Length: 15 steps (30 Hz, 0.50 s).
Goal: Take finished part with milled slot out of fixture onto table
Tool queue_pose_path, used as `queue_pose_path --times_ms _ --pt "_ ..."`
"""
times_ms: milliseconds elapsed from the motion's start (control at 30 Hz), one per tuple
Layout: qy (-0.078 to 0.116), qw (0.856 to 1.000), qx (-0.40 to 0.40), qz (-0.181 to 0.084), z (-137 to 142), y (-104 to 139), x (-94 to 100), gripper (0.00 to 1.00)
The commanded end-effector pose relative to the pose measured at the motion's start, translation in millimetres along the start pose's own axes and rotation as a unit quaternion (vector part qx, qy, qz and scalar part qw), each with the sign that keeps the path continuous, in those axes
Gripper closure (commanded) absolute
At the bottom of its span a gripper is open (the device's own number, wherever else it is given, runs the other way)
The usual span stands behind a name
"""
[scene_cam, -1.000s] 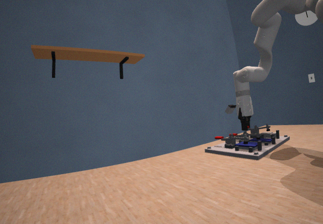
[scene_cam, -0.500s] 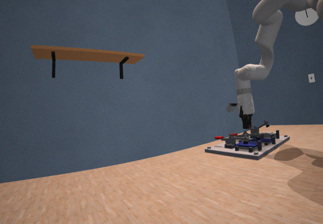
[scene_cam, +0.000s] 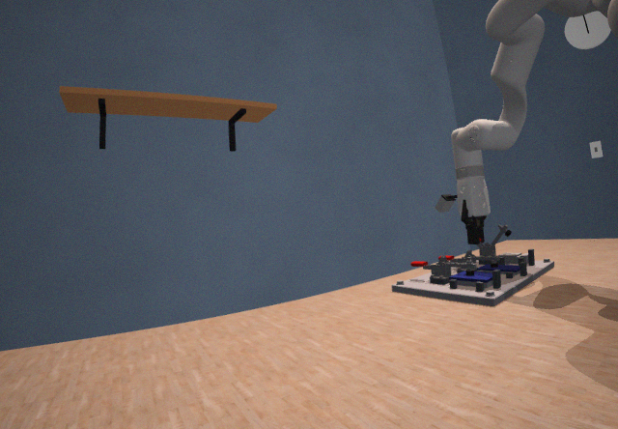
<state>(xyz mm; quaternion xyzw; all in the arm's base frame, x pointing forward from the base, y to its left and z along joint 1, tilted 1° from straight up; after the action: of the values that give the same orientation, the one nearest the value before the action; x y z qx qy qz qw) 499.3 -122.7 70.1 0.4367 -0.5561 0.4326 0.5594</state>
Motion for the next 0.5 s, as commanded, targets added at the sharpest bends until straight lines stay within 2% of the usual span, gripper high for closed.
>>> queue_pose_path --times_ms 0,467 --pt "0.0 1.0 0.0 0.001 1.0 2.3 2.4 1.0" --pt "0.0 1.0 0.0 0.001 3.0 10.6 4.5 1.0"
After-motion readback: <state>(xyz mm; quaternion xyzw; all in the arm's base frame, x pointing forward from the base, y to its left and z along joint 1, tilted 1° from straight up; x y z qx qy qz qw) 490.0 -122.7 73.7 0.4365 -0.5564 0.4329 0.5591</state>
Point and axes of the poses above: the point where the finger pads meet when closed, its own x axis back along the fingers, its own z axis across the jaws, y = z × x, the point moved 5 cm from there along x, back along the fingers, and after that the axes turned 14 degrees about -x, right-handed, at the moved point
